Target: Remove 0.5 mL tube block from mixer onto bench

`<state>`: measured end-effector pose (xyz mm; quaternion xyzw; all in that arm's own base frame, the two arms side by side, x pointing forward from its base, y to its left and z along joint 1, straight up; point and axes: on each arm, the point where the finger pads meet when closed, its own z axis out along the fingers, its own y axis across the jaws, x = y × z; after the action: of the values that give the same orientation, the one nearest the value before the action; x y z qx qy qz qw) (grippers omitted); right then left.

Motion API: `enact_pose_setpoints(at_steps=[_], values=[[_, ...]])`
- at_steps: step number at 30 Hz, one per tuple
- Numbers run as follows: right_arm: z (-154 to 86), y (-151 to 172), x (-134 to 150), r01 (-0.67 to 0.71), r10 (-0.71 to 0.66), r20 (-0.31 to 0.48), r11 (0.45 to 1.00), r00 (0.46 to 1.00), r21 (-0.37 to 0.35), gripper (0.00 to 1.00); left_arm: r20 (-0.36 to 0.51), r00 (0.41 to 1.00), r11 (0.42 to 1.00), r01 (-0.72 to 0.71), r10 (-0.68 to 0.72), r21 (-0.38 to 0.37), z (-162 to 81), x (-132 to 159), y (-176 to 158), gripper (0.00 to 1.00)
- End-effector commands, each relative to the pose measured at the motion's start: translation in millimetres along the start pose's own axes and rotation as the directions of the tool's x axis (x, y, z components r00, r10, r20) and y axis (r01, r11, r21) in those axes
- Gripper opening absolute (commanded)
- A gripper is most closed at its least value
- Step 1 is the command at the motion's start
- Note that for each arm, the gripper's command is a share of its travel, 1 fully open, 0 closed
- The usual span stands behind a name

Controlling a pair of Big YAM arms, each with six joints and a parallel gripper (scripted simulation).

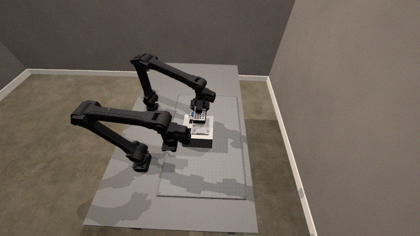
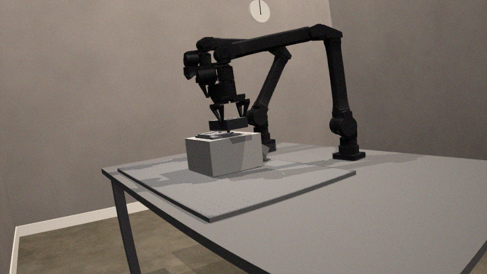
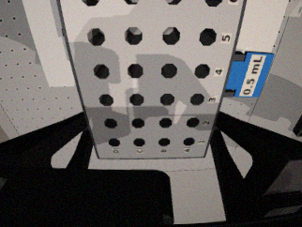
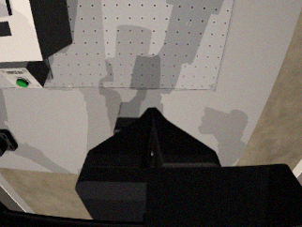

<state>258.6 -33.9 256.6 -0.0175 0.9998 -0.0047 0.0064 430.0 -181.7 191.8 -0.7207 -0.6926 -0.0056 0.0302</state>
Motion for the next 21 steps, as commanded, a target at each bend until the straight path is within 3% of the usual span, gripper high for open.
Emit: enact_pose_setpoints(at_steps=[1, 7, 15, 21], values=[[-10, 1, -5, 0.019, -0.019, 0.018, 1.000, 1.000, 0.002, 0.00, 0.049, 0.999, 0.993, -0.012, 0.017, -0.117, -48, 5, 12, 0.00], [-10, 1, -5, 0.019, -0.019, 0.018, 1.000, 1.000, 0.003, 0.00, 0.033, 0.999, 0.996, -0.002, 0.006, -0.095, -42, 32, 3, 0.00], [-10, 1, -5, 0.019, -0.019, 0.017, 1.000, 1.000, 0.003, 0.00, 0.047, 0.999, 0.995, -0.013, 0.018, -0.096, -38, 35, 4, 0.00], [-10, 1, -5, 0.019, -0.019, 0.017, 1.000, 1.000, 0.003, 0.00, 0.036, 0.999, 0.994, -0.008, 0.012, -0.105, -38, 58, 0, 0.00]])
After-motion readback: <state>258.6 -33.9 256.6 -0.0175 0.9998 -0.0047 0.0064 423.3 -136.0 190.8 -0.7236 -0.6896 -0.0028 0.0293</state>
